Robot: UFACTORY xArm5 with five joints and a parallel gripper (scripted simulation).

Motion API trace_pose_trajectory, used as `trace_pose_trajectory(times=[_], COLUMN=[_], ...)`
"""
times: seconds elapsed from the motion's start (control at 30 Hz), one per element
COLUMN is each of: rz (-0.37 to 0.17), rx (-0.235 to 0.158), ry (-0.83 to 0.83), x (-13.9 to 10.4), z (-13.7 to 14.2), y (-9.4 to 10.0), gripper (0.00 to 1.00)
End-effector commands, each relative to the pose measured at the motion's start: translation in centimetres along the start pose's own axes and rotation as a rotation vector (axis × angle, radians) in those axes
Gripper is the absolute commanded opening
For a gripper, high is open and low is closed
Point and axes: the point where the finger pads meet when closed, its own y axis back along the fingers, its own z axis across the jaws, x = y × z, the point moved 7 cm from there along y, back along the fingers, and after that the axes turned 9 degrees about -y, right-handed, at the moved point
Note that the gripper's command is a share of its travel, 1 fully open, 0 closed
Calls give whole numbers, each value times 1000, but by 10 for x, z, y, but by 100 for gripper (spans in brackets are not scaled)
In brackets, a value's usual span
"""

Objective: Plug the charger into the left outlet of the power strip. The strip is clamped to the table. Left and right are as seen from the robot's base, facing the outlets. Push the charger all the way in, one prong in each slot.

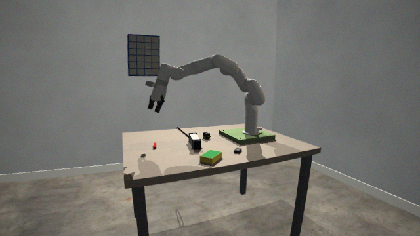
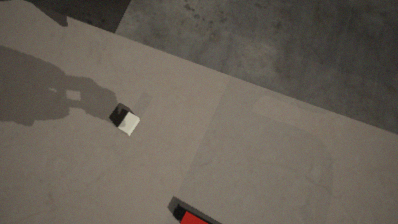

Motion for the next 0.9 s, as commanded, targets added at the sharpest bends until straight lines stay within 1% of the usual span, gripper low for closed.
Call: trace_pose_trajectory(times=[0.0,0.53,0.57,0.87], rz=[5,5,5,2], rx=[-1,-1,-1,-1], ry=[0,0,0,14], x=[1,1,1,-1], z=[0,0,0,2], y=[3,3,3,2], gripper=[100,100,53,53])
